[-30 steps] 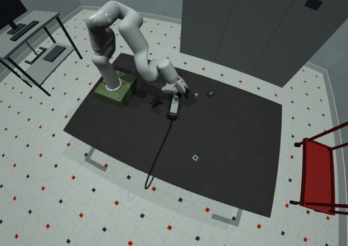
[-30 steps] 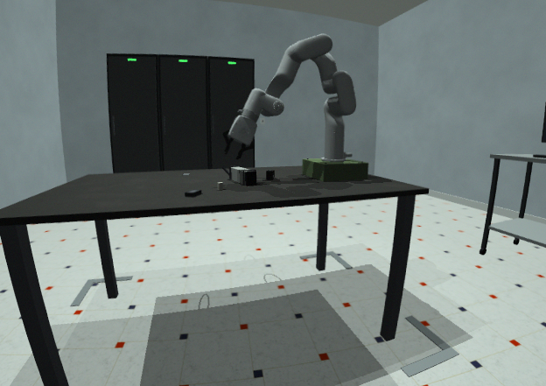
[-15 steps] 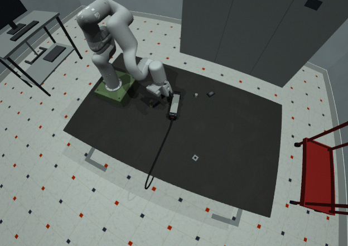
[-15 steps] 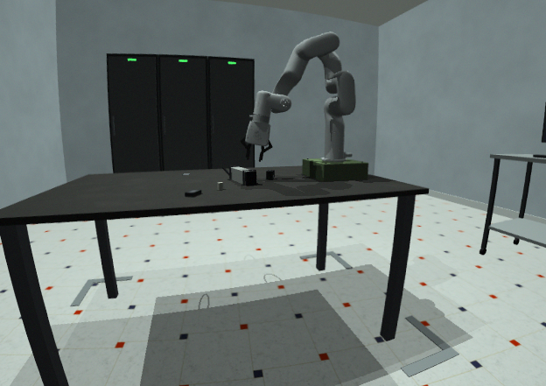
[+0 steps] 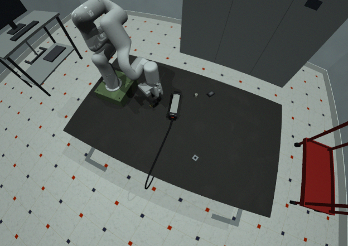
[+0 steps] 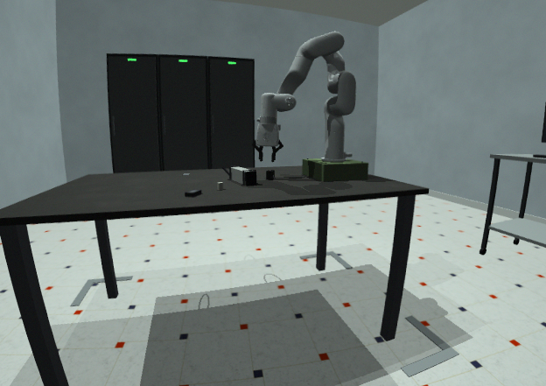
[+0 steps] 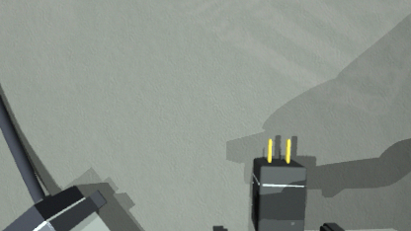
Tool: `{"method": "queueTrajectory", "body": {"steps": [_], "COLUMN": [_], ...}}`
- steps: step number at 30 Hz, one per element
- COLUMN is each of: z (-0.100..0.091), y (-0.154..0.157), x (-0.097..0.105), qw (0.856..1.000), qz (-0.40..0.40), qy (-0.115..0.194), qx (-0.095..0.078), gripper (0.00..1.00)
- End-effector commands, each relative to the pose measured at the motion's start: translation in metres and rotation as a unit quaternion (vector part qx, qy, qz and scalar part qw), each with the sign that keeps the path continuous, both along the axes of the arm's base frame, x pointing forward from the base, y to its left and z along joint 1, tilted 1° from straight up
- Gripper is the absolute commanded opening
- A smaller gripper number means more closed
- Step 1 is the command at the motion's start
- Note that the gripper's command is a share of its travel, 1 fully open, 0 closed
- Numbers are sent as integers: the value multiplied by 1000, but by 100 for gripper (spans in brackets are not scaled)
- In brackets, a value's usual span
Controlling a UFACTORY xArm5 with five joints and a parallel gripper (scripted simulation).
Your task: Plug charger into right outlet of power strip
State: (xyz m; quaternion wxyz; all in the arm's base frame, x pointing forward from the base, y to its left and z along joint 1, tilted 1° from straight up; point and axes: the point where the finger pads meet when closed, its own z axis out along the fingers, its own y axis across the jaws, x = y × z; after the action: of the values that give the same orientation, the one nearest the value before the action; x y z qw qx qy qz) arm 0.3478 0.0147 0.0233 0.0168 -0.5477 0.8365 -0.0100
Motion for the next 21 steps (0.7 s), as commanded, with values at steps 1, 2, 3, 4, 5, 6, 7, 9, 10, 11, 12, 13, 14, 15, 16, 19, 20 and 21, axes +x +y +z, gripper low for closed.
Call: {"method": "queueTrajectory", "body": {"steps": [1, 2, 3, 4, 5, 6, 7, 9, 10, 11, 12, 13, 14, 15, 16, 19, 20, 21], "z": [1, 1, 0, 0, 0, 0, 0, -1, -1, -1, -1, -1, -1, -1, -1, -1, -1, -1], "y": [-1, -1, -2, -2, -3, -3, -3, -4, -4, -4, -4, -4, -4, -4, -4, -4, -4, -4], "x": [-2, -5, -7, -8, -10, -11, -12, -14, -15, -15, -15, -16, -16, -16, -16, -16, -16, -16], "qw": [1000, 1000, 1000, 1000, 1000, 1000, 1000, 1000, 1000, 1000, 1000, 1000, 1000, 1000, 1000, 1000, 1000, 1000], "qz": [-4, -7, -9, -11, -13, -14, -16, -18, -18, -19, -19, -19, -20, -20, -20, -20, -20, -20], "qy": [2, 5, 7, 9, 11, 13, 14, 16, 17, 17, 18, 18, 18, 18, 18, 18, 18, 18], "qx": [0, 0, 0, 0, 0, 0, 0, 0, 0, 0, 0, 0, 0, 0, 0, 0, 0, 0], "gripper": [53, 53, 53, 53, 53, 53, 53, 53, 53, 53, 53, 53, 53, 53, 53, 53, 53, 53]}}
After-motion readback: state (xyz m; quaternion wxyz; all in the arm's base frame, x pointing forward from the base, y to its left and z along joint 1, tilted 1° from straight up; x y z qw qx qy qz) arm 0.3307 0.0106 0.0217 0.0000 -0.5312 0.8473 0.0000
